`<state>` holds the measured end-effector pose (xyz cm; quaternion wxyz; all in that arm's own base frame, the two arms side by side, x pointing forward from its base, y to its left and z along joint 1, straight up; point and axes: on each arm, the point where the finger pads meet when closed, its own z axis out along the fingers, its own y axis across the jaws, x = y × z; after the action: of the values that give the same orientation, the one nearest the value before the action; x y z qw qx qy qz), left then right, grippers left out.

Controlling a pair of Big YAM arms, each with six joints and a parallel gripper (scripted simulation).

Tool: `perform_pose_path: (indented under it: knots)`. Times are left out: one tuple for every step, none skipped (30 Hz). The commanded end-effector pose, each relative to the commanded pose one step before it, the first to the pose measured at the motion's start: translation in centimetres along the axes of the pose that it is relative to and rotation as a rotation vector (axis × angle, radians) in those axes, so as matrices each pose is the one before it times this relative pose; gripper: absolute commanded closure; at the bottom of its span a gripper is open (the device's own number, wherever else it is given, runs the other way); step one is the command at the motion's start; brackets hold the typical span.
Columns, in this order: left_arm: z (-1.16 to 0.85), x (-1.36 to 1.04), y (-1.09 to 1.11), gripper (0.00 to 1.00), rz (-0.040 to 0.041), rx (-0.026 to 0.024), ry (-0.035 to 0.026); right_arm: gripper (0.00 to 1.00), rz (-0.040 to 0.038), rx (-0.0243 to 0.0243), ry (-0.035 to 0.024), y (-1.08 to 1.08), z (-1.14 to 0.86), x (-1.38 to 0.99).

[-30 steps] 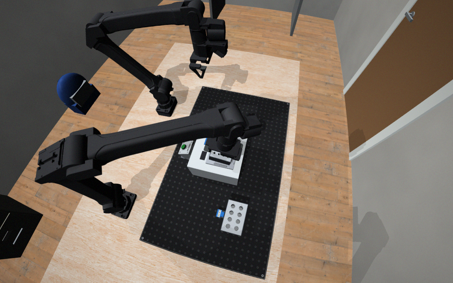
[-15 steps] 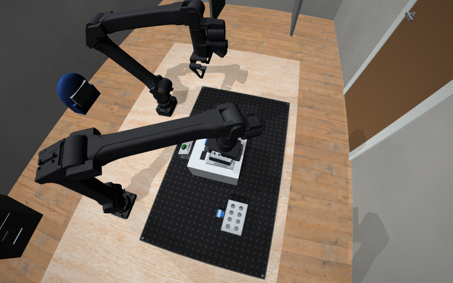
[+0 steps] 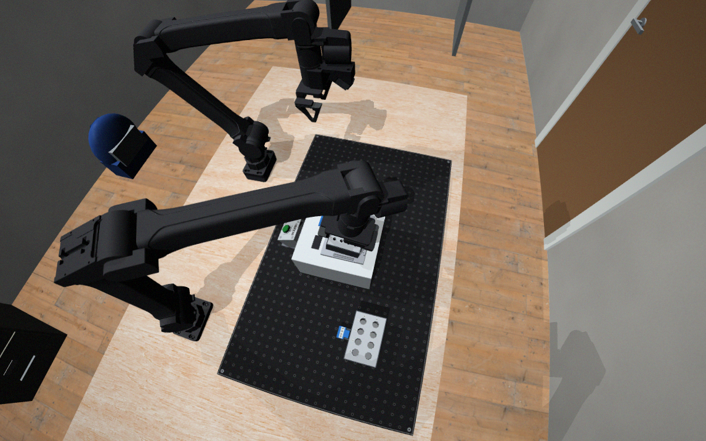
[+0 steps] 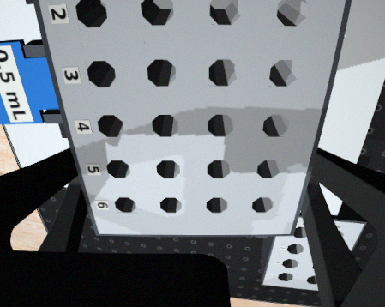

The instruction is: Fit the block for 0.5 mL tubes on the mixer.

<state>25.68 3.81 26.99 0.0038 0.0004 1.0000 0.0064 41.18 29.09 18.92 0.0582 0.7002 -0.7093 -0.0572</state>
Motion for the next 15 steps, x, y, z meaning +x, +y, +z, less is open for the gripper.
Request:
perform_pose_path:
  knots:
    - [-0.916, -0.182, 0.043, 0.00, 0.00571, -0.00157, -0.01465, 1.00, -0.00140, 0.06416, -0.05428, -0.294, -3.210, -0.202]
    - [0.003, 0.002, 0.000, 0.00, -0.00006, 0.00001, 0.00011, 1.00, -0.00520, 0.00619, -0.00470, -0.140, -0.235, -0.152]
    - [0.003, 0.002, 0.000, 0.00, -0.00006, 0.00001, 0.00011, 1.00, -0.00428, -0.00072, -0.00495, -0.163, 0.067, -0.182]
    - [0.003, 0.002, 0.000, 0.00, -0.00006, 0.00001, 0.00011, 1.00, -0.00425, 0.00086, -0.00070, -0.151, 0.091, -0.096]
    - [0.003, 0.002, 0.000, 0.00, -0.00006, 0.00001, 0.00011, 1.00, -0.00023, 0.00044, 0.00052, -0.133, 0.104, -0.090]
    - [0.003, 0.002, 0.000, 0.00, -0.00006, 0.00001, 0.00011, 1.00, 0.00016, -0.00071, 0.00117, -0.118, 0.129, -0.065]
    - [0.003, 0.002, 0.000, 0.00, -0.00006, 0.00001, 0.00011, 1.00, 0.00062, -0.00390, 0.00282, -0.044, 0.295, 0.009]
    - [0.003, 0.002, 0.000, 0.00, -0.00006, 0.00001, 0.00011, 1.00, 0.00043, -0.00395, 0.00194, 0.050, 0.298, 0.067]
    - [0.003, 0.002, 0.000, 0.00, -0.00006, 0.00001, 0.00011, 1.00, 0.00062, -0.00349, 0.00245, 0.059, 0.269, 0.069]
    - [0.003, 0.002, 0.000, 0.00, -0.00006, 0.00001, 0.00011, 1.00, 0.00047, -0.00382, 0.00255, 0.092, 0.218, 0.084]
    - [0.003, 0.002, 0.000, 0.00, -0.00006, 0.00001, 0.00011, 1.00, 0.00045, -0.00366, 0.00240, 0.111, 0.160, 0.090]
    - [0.003, 0.002, 0.000, 0.00, -0.00006, 0.00001, 0.00011, 1.00, 0.00041, -0.00331, 0.00263, 0.225, -0.044, 0.139]
    - [0.003, 0.002, 0.000, 0.00, -0.00006, 0.00001, 0.00011, 1.00, 0.00058, -0.00283, 0.00218, 0.207, -0.056, 0.126]
    - [0.003, 0.002, 0.000, 0.00, -0.00006, 0.00001, 0.00011, 1.00, 0.00007, 0.00015, -0.00008, 0.121, -0.145, 0.059]
    - [0.003, 0.002, 0.000, 0.00, -0.00006, 0.00001, 0.00011, 1.00, -0.00054, 0.00476, -0.00377, 0.003, -0.166, -0.021]
